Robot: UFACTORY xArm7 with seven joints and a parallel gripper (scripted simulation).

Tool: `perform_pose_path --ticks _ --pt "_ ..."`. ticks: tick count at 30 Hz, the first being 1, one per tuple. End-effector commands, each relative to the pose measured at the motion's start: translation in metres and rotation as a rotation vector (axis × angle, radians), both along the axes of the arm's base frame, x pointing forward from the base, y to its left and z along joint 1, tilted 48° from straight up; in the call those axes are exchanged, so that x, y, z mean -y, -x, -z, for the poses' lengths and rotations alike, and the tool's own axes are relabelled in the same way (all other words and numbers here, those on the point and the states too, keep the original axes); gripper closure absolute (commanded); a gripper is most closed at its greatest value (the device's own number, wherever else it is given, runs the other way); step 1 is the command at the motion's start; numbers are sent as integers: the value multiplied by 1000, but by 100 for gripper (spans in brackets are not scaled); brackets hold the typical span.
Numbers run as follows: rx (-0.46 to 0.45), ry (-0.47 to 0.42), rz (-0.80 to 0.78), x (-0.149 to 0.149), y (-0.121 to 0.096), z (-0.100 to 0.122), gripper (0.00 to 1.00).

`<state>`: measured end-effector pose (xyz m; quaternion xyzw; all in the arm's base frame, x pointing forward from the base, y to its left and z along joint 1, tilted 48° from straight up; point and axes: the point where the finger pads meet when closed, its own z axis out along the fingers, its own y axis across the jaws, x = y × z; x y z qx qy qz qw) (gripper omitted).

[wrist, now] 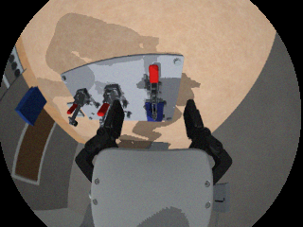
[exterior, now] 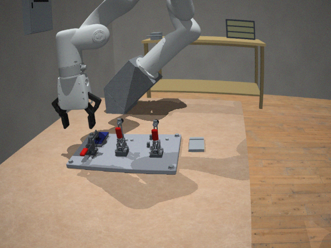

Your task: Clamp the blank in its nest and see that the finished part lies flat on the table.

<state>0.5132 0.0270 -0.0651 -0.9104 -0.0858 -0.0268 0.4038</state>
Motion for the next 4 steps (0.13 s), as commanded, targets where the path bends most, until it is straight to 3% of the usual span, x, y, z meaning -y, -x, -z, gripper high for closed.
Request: perform_pose_path --ticks 1,4 --pt "3 3 4 2 -1 -1 0" --pt "3 3 4 2 -1 -1 0"
